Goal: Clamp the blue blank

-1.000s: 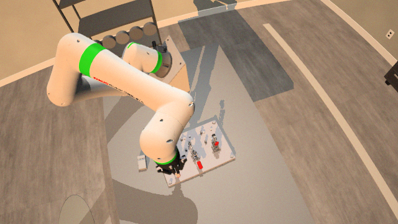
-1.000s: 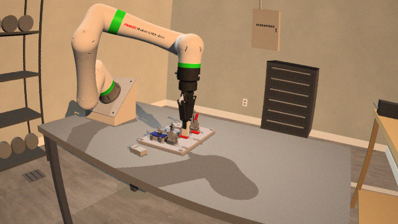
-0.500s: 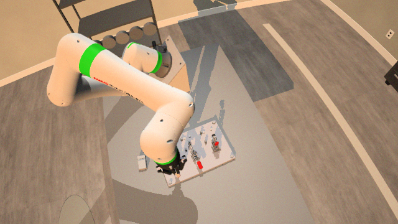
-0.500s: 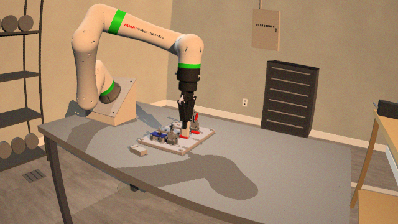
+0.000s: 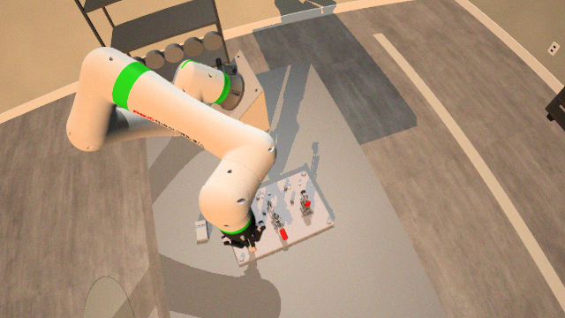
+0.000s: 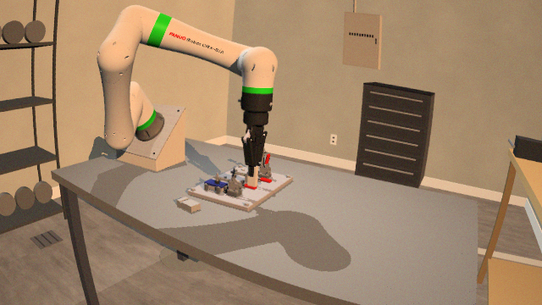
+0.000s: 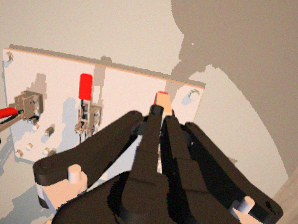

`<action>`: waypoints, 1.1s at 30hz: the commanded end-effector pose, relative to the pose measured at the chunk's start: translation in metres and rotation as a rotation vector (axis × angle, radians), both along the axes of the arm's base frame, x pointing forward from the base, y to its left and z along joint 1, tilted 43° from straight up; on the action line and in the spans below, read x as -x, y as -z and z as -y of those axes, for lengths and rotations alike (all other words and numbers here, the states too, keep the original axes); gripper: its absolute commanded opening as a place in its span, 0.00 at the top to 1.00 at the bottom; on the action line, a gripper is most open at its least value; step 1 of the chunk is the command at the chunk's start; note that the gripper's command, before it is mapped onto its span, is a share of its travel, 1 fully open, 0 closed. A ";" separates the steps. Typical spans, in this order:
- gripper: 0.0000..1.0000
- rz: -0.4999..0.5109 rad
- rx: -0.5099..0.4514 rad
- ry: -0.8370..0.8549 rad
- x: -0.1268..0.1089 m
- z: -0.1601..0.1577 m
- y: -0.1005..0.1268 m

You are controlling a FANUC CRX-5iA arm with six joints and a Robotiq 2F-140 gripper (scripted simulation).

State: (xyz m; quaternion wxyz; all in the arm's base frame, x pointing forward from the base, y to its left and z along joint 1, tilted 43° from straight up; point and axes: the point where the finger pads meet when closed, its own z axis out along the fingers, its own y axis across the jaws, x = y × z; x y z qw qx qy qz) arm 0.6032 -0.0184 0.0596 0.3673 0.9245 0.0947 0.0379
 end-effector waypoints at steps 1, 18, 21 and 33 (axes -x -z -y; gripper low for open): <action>1.00 0.000 0.000 0.000 0.000 0.000 0.000; 1.00 0.000 0.000 0.000 0.003 -0.014 -0.015; 1.00 0.000 0.000 0.000 0.004 -0.019 -0.020; 1.00 0.000 0.000 0.000 0.009 -0.044 -0.047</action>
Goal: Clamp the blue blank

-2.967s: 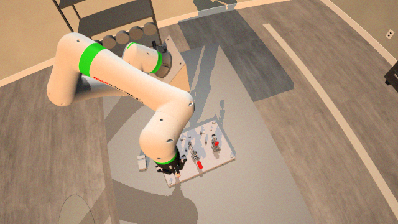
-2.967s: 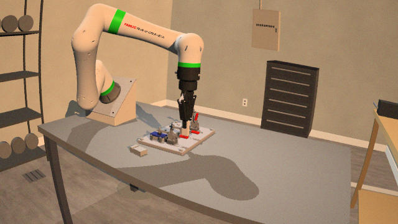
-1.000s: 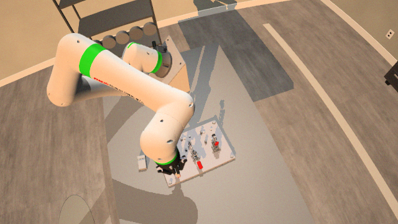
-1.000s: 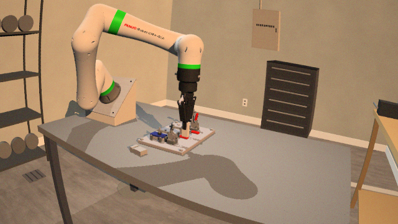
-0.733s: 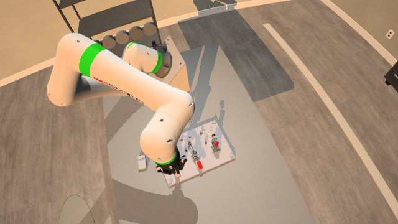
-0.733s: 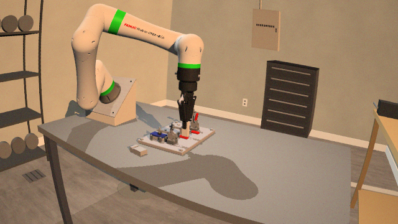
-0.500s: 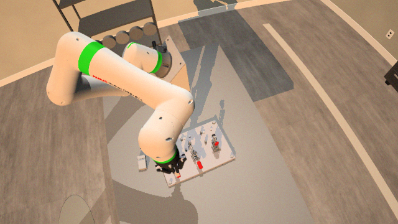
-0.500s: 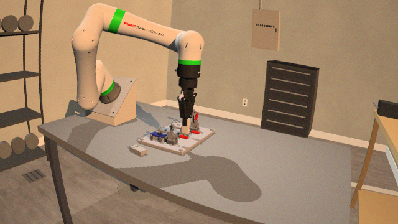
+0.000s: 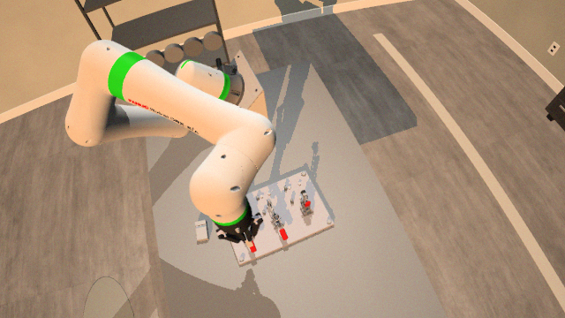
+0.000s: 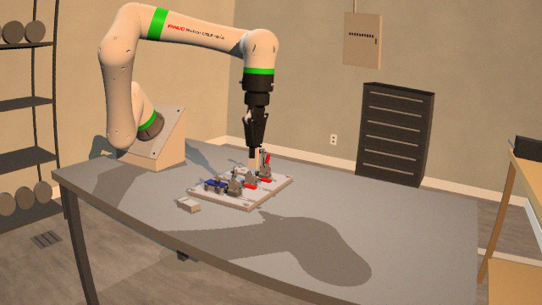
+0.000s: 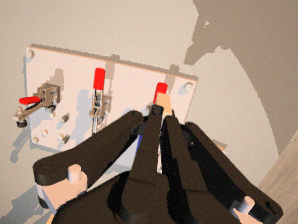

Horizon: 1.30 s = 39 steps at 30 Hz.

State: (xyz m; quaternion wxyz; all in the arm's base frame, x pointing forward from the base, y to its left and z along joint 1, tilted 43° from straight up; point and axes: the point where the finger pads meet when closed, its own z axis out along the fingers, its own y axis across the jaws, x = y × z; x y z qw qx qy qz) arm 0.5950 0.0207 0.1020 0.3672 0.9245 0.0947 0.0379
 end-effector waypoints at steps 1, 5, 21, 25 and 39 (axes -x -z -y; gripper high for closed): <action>1.00 0.000 0.000 0.000 0.001 -0.005 -0.006; 1.00 0.000 0.000 0.000 0.001 -0.007 -0.007; 0.00 0.000 0.000 0.000 0.002 -0.008 -0.008; 0.00 0.000 0.000 0.000 0.002 -0.008 -0.008; 0.00 0.000 0.000 0.000 0.002 -0.008 -0.008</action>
